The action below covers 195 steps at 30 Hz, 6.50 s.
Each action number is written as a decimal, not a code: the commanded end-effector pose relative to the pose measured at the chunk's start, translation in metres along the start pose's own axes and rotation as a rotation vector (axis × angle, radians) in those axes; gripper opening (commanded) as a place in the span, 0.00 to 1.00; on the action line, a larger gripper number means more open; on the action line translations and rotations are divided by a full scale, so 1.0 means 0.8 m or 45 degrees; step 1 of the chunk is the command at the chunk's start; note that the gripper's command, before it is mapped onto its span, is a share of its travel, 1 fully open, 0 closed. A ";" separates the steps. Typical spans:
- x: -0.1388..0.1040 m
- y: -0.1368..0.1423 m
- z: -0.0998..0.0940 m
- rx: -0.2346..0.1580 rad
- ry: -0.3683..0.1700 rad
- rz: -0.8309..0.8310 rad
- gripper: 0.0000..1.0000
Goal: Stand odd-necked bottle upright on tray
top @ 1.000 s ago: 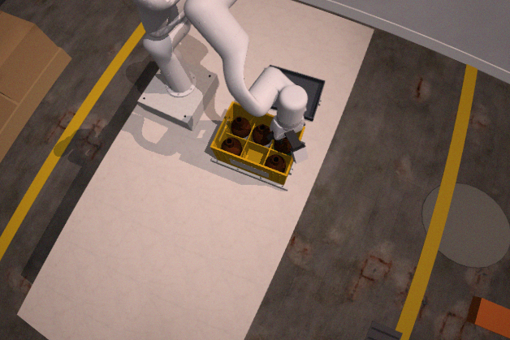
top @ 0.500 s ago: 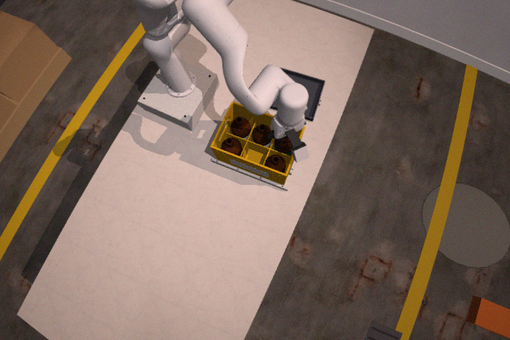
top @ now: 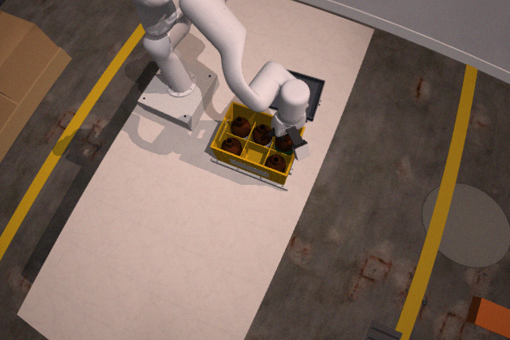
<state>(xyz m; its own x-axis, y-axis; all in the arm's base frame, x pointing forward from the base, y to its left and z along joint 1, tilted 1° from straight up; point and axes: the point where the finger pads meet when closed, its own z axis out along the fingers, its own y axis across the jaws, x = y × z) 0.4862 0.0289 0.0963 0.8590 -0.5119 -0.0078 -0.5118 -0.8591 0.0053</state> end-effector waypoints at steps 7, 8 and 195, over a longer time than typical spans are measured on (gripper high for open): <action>0.001 -0.002 -0.012 0.003 0.004 0.000 0.00; 0.001 -0.002 -0.013 0.003 0.004 0.000 0.00; 0.001 -0.001 -0.121 0.003 0.004 0.000 0.00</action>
<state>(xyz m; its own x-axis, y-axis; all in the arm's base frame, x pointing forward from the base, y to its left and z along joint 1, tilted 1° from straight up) 0.4875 0.0291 0.1915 0.8590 -0.5119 -0.0083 -0.5118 -0.8591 0.0057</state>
